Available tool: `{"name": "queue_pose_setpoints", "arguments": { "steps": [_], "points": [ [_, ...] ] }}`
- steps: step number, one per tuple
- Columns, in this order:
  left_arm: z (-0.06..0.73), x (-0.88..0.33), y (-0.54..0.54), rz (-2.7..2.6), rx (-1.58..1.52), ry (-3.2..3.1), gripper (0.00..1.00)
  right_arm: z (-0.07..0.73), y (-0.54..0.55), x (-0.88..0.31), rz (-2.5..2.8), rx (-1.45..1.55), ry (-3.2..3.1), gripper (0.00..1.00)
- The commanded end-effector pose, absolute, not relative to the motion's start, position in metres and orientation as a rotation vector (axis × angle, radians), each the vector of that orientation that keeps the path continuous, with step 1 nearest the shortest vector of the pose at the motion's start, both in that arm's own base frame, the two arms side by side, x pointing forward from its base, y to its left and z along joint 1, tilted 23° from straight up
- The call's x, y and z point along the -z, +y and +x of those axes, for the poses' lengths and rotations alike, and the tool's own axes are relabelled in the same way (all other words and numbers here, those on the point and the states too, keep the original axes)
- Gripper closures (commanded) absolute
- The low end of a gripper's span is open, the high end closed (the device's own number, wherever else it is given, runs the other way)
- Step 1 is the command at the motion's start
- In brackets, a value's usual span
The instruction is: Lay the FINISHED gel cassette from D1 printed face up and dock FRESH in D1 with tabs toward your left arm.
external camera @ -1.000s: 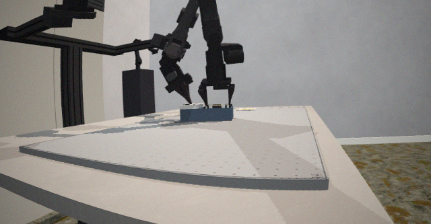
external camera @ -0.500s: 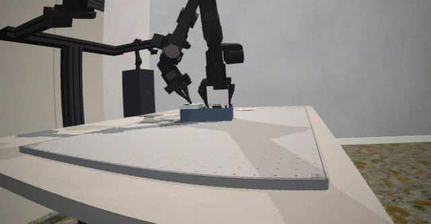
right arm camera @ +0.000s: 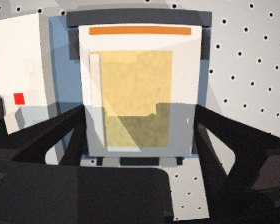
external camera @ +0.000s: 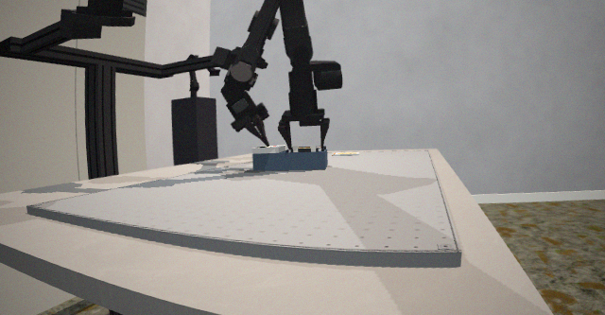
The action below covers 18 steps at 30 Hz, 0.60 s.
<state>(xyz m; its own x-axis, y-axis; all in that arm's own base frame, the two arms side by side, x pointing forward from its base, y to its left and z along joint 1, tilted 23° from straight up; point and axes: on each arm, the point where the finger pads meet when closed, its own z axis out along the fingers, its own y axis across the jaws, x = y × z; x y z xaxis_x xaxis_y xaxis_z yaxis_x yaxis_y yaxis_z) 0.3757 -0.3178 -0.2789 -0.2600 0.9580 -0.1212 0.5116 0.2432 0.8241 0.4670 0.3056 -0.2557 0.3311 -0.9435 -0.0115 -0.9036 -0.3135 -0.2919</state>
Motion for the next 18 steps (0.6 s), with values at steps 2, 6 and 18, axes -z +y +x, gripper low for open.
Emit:
{"name": "queue_pose_setpoints", "arguments": {
  "steps": [2,6,18],
  "points": [
    [0.367,0.316,-0.292,1.441,-0.916,1.929,1.00,0.468,0.310,0.252,-2.346,0.232,1.660,1.00],
    [0.368,0.312,-0.295,1.441,-0.916,1.929,1.00,0.468,0.310,0.252,-2.346,0.232,1.660,1.00],
    [0.370,0.301,-0.303,1.441,-0.916,1.929,1.00,0.468,0.310,0.252,-2.346,0.232,1.660,1.00]
  ]
}}
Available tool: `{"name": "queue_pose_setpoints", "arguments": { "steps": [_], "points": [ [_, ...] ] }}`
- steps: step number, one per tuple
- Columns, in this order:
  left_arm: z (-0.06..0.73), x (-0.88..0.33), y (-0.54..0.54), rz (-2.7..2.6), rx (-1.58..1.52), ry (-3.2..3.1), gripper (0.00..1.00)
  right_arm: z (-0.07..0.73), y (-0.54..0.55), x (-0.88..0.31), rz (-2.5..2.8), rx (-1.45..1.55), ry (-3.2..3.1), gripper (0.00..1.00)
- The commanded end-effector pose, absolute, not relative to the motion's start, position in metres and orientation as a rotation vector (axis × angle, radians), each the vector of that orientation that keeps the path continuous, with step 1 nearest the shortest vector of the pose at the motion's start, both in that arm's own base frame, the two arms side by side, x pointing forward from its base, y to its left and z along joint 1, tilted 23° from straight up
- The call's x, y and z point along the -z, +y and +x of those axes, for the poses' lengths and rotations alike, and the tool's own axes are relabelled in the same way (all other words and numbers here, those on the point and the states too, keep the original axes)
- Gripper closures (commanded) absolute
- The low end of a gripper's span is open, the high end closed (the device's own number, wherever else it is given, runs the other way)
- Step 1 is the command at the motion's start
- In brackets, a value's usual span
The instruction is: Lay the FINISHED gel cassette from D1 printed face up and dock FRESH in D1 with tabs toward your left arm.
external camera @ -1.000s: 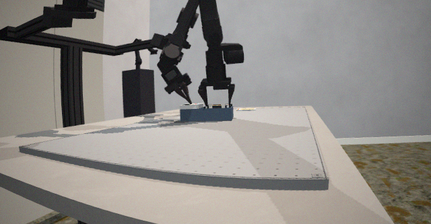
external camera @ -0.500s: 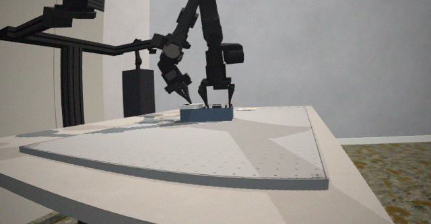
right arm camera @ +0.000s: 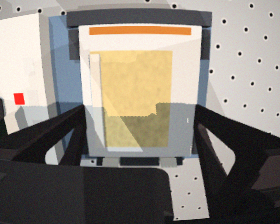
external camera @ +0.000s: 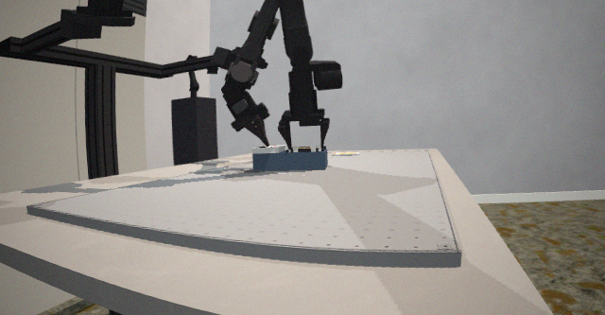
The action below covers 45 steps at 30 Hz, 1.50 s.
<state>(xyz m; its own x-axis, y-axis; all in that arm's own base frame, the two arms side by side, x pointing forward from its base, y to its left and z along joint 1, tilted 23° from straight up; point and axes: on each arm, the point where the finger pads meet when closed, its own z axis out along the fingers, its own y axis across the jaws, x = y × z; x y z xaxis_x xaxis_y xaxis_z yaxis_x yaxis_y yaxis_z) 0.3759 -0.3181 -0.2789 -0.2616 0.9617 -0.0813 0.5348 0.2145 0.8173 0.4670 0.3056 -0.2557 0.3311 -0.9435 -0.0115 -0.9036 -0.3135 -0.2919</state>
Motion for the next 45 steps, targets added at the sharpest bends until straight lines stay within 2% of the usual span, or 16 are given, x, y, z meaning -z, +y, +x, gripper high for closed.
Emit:
{"name": "queue_pose_setpoints", "arguments": {
  "steps": [1,45],
  "points": [
    [0.371,0.300,-0.304,1.441,-0.916,1.929,1.00,0.468,0.310,0.252,-2.346,0.232,1.660,1.00],
    [0.373,0.276,-0.320,1.441,-0.916,1.929,1.00,0.468,0.310,0.252,-2.346,0.232,1.660,1.00]
  ]
}}
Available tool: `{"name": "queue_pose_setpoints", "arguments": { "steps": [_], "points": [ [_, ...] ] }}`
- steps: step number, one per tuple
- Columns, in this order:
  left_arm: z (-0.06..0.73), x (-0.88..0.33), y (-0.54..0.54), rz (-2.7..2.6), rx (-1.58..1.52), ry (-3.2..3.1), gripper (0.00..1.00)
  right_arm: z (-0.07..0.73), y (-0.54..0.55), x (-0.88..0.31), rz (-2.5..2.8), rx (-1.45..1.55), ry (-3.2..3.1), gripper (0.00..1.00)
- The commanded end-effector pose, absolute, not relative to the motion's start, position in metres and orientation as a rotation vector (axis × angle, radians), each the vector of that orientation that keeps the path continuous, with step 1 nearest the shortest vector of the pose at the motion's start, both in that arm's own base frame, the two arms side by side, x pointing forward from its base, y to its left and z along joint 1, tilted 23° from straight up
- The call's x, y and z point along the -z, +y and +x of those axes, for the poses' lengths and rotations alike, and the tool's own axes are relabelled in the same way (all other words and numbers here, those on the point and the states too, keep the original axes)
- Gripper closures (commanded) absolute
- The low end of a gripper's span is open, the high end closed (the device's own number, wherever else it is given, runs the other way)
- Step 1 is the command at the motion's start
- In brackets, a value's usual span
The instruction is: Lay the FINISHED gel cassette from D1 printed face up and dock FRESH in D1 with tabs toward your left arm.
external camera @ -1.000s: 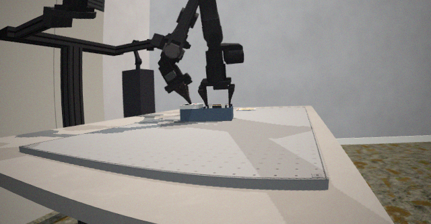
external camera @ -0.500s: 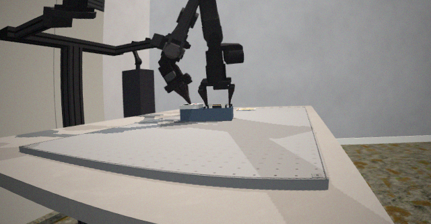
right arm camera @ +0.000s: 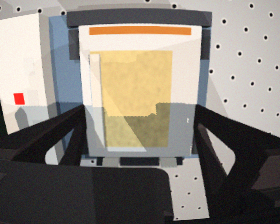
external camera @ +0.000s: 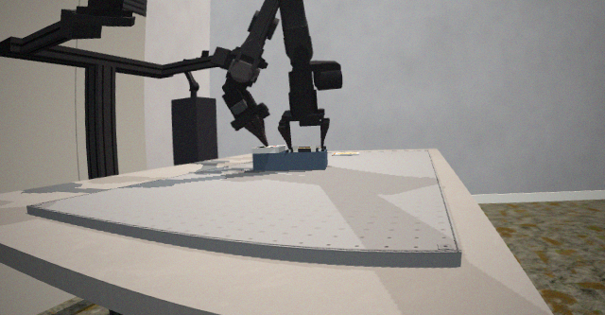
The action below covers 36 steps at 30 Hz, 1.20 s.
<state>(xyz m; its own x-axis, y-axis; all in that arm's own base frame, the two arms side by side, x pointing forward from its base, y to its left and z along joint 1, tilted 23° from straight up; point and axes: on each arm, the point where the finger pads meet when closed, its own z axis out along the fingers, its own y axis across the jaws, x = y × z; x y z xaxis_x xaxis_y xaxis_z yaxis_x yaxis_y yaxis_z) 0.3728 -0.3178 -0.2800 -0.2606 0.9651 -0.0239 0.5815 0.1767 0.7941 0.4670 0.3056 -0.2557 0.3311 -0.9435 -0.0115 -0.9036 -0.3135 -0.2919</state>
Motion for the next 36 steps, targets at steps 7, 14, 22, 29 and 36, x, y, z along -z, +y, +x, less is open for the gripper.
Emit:
{"name": "queue_pose_setpoints", "arguments": {
  "steps": [7,14,22,29,36],
  "points": [
    [0.3706,0.2734,-0.3220,1.443,-0.915,1.922,1.00,0.4684,0.3096,0.2525,-2.346,0.232,1.660,1.00],
    [0.3706,0.2734,-0.3220,1.443,-0.915,1.922,1.00,0.4684,0.3096,0.2525,-2.346,0.232,1.660,1.00],
    [0.3680,0.2710,-0.3237,1.446,-0.914,1.914,1.00,0.4684,0.3096,0.2525,-2.346,0.232,1.660,1.00],
    [0.3679,0.2708,-0.3238,1.446,-0.914,1.914,1.00,0.4684,0.3096,0.2525,-2.346,0.232,1.660,1.00],
    [0.3679,0.2708,-0.3238,1.446,-0.914,1.914,1.00,0.4684,0.3096,0.2525,-2.346,0.232,1.660,1.00]
  ]
}}
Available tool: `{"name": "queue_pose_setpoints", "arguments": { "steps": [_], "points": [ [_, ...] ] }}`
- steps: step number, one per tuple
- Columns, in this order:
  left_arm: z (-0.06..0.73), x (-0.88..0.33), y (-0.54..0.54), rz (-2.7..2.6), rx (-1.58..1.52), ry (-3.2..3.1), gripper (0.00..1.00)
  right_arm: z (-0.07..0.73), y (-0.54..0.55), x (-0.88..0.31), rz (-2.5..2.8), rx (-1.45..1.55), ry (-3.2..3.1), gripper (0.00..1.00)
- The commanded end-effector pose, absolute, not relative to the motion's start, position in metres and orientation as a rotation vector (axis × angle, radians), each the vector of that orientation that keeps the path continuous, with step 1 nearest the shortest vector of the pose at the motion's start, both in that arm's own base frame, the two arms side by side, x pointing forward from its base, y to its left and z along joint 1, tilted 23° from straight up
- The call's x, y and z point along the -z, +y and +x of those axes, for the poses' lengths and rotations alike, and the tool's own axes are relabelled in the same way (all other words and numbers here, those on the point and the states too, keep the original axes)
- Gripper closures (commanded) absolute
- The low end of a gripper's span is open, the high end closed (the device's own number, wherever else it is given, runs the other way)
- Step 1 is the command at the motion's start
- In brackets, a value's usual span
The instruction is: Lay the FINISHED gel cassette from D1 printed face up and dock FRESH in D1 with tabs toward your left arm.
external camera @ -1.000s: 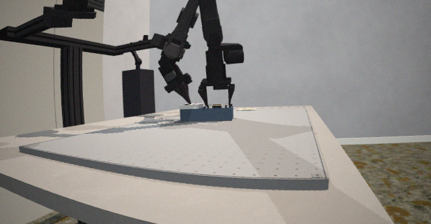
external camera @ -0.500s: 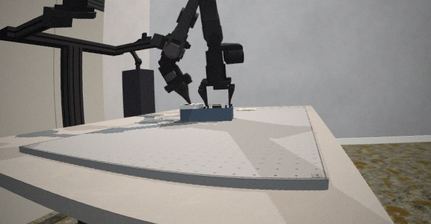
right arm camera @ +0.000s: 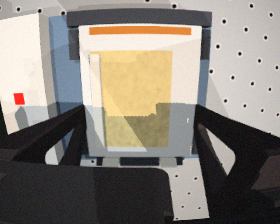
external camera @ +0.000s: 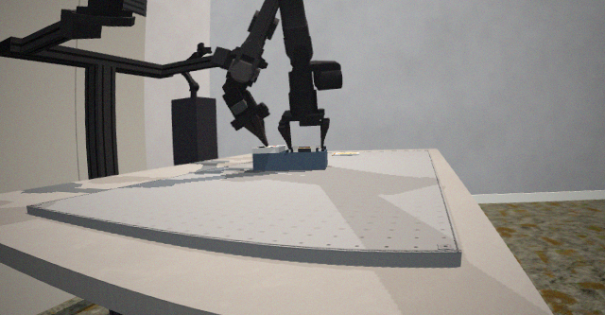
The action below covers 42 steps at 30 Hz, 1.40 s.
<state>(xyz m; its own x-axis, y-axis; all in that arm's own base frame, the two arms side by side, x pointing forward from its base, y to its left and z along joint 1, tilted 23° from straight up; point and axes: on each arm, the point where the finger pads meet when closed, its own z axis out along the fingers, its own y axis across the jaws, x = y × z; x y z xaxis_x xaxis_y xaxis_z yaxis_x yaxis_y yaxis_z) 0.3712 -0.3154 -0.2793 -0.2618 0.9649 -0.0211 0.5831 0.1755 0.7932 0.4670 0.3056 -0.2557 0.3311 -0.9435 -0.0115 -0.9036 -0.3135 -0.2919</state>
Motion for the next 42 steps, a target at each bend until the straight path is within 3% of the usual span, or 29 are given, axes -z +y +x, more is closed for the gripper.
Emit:
{"name": "queue_pose_setpoints", "arguments": {
  "steps": [1,42],
  "points": [
    [0.3679,0.2708,-0.3238,1.446,-0.914,1.914,1.00,0.4684,0.3096,0.2525,-2.346,0.232,1.660,1.00],
    [0.3582,0.2648,-0.3283,1.452,-0.915,1.902,1.00,0.4684,0.3096,0.2525,-2.346,0.232,1.660,1.00]
  ]
}}
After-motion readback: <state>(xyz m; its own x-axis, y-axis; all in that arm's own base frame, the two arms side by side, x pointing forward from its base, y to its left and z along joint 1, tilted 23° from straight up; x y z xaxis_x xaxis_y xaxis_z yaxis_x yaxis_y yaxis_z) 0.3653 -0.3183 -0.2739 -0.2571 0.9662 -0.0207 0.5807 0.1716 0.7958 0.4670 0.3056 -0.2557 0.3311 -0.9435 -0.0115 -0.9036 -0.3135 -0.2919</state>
